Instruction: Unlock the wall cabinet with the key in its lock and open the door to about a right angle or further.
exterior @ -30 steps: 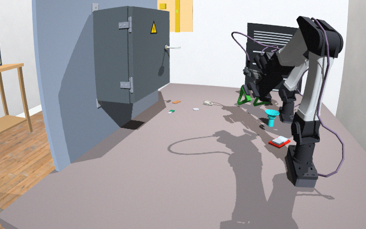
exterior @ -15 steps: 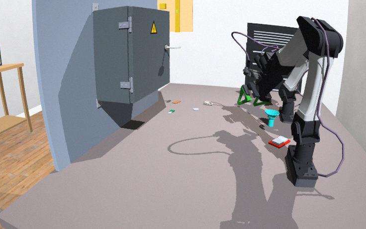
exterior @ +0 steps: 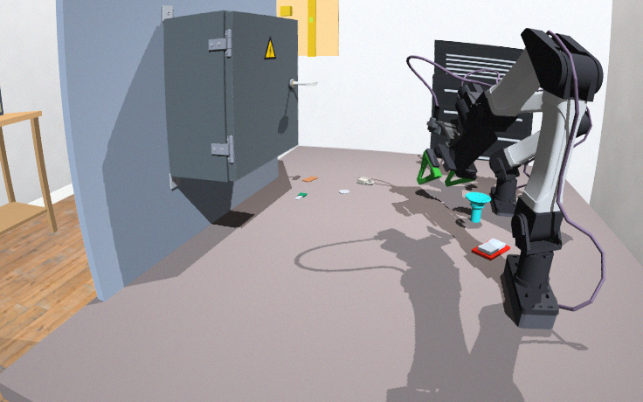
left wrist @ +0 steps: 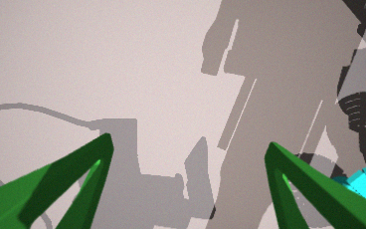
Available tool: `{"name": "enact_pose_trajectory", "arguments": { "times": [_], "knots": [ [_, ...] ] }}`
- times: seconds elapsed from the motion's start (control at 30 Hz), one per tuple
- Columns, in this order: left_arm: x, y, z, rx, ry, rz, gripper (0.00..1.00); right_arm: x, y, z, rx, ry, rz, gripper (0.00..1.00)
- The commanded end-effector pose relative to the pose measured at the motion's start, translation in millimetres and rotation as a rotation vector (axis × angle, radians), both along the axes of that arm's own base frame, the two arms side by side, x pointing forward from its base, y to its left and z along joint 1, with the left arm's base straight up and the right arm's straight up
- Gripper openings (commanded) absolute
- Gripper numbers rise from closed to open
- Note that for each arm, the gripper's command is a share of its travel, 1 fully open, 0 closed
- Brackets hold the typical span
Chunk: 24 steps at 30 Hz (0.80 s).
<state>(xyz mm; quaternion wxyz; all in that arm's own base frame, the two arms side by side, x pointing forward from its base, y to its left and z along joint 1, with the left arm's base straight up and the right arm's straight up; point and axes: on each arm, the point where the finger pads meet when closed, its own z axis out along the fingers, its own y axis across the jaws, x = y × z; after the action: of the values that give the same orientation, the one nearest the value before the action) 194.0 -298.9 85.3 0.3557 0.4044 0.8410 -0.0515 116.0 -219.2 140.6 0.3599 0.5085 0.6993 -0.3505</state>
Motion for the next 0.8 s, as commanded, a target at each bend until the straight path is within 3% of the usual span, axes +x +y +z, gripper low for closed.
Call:
{"name": "enact_pose_trajectory", "arguments": {
  "times": [0.0, 0.3, 0.77],
  "knots": [
    [2, -3, 6, -0.017, -0.008, 0.002, 1.00, 5, 33, 13, 0.061, 0.017, 0.144, 1.00],
    [2, -3, 6, -0.017, -0.008, 0.002, 1.00, 21, 70, 65, -0.007, -0.097, 0.353, 1.00],
    [2, -3, 6, -0.017, -0.008, 0.002, 1.00, 47, 115, 107, -0.026, -0.174, 0.617, 1.00]
  ]
}}
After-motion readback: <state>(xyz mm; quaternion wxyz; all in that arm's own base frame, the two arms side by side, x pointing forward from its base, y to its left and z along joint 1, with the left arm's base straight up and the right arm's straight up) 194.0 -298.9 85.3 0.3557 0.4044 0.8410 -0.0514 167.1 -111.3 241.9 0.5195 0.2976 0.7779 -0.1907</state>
